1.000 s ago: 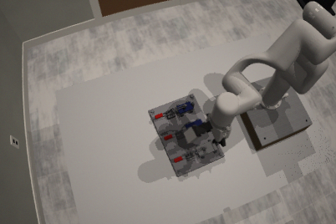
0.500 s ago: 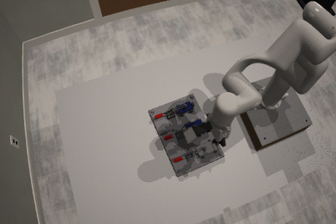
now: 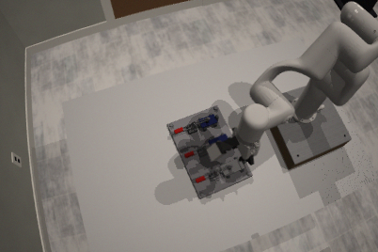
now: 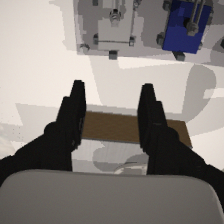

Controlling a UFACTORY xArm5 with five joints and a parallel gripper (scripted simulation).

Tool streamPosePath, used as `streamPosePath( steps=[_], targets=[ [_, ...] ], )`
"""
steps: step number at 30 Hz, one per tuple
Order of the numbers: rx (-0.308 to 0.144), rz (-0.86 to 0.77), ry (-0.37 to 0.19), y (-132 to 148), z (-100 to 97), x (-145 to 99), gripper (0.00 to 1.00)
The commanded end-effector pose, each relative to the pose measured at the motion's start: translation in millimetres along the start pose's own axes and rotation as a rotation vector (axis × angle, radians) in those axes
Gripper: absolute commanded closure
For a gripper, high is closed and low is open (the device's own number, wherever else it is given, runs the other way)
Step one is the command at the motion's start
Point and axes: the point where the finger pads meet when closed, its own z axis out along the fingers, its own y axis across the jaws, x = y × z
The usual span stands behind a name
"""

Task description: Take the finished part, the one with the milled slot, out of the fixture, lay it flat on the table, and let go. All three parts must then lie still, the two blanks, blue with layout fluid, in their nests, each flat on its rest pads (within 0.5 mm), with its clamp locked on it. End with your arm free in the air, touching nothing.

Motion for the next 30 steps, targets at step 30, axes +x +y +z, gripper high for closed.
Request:
streamPosePath(
  steps=[30],
  targets=[
    [0.001, 0.000, 0.004, 0, 58.4, 1, 0.53]
  ],
)
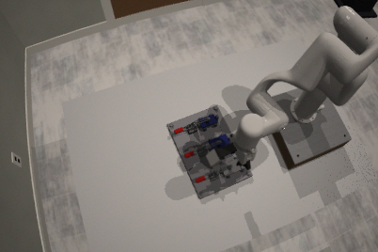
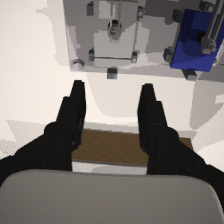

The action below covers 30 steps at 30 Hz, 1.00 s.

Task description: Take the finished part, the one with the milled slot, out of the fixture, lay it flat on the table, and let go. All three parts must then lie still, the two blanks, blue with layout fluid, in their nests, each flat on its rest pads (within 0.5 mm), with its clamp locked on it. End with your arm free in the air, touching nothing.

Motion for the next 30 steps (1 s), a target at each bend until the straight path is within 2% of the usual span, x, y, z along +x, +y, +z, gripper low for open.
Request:
streamPosePath(
  steps=[1, 7, 13, 15, 30],
  targets=[
    [0.001, 0.000, 0.005, 0, 2.1, 2, 0.53],
    [0.001, 0.000, 0.005, 0, 2.1, 5, 0.53],
    [0.001, 0.000, 0.005, 0, 2.0, 28, 0.53],
    [0.001, 0.000, 0.005, 0, 2.0, 28, 0.53],
    [0.001, 0.000, 0.005, 0, 1.5, 125, 0.53]
  ],
)
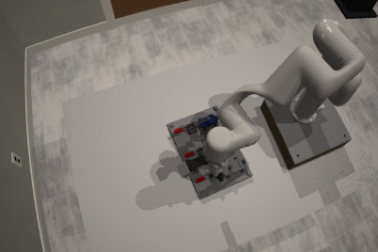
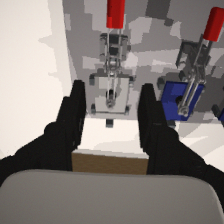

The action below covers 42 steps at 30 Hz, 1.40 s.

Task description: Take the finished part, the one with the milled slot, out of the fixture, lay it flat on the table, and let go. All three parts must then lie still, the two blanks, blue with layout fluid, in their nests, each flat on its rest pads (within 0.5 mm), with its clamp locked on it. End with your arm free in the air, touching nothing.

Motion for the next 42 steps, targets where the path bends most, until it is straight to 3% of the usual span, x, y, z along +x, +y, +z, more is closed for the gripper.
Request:
streamPosePath(
  steps=[1, 8, 21, 42],
  targets=[
    [-0.001, 0.000, -0.004, -1, -0.3, 23, 0.53],
    [-0.001, 0.000, -0.004, -1, -0.2, 38, 0.53],
    [-0.001, 0.000, -0.004, -1, 3.8, 40, 0.53],
    [-0.001, 0.000, -0.004, -1, 67.3, 40, 0.53]
  ],
)
